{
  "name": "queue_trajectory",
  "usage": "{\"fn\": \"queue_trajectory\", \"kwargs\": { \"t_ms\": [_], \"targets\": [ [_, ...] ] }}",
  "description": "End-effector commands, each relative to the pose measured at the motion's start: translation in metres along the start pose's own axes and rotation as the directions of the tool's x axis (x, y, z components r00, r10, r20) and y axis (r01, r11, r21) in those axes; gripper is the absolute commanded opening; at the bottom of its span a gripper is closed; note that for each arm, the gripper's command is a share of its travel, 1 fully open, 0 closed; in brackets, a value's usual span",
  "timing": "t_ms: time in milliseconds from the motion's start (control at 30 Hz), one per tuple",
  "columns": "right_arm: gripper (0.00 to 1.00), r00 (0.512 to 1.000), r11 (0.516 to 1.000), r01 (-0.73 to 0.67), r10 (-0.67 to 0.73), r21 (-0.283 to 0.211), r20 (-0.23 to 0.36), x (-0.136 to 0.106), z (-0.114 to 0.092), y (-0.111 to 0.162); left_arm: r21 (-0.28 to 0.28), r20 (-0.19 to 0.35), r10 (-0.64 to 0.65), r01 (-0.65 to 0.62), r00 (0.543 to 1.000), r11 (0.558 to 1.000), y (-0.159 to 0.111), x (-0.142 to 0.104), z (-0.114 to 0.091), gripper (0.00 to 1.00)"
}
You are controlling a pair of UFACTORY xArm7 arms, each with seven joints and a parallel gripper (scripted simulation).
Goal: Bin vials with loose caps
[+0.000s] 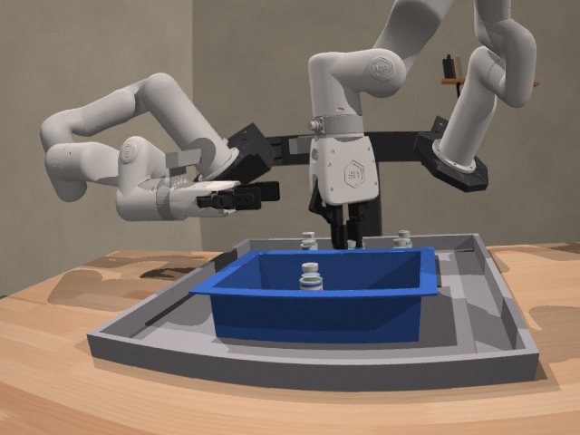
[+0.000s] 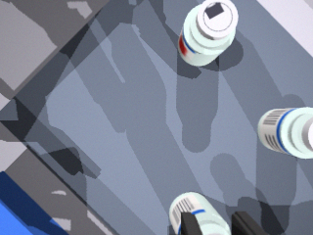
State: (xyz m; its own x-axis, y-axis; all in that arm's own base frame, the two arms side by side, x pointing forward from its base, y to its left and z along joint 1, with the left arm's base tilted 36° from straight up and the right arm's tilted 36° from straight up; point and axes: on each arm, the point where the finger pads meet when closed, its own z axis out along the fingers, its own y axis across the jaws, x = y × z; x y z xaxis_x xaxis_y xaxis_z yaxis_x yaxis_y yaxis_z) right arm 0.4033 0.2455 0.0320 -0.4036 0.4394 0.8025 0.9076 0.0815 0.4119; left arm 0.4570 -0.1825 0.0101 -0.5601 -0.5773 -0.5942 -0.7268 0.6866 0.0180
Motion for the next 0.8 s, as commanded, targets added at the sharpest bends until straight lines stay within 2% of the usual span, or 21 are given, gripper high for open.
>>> {"fn": "queue_trajectory", "kwargs": {
  "t_ms": [0, 500, 533, 767],
  "targets": [
    [1.0, 1.0, 1.0, 0.003, -0.003, 0.001, -0.003, 0.0023, 0.0005, -0.0001, 0.006, -0.001, 0.002, -0.002, 1.0, 1.0, -0.0022, 0.0006, -0.0061, 0.23],
    [1.0, 1.0, 1.0, 0.003, -0.003, 0.001, -0.003, 0.0027, 0.0003, -0.0008, 0.006, -0.001, 0.0, 0.0, 1.0, 1.0, -0.0025, 0.0006, 0.0004, 0.23],
    [1.0, 1.0, 1.0, 0.003, -0.003, 0.001, -0.003, 0.0026, 0.0004, -0.0006, 0.006, -0.001, 0.001, -0.001, 1.0, 1.0, -0.0024, 0.0006, -0.0014, 0.5],
    [1.0, 1.0, 1.0, 0.003, -0.003, 0.001, -0.003, 0.0026, 0.0004, -0.0006, 0.006, -0.001, 0.001, -0.001, 1.0, 1.0, -0.0024, 0.0006, -0.0014, 0.5]
  ]
}}
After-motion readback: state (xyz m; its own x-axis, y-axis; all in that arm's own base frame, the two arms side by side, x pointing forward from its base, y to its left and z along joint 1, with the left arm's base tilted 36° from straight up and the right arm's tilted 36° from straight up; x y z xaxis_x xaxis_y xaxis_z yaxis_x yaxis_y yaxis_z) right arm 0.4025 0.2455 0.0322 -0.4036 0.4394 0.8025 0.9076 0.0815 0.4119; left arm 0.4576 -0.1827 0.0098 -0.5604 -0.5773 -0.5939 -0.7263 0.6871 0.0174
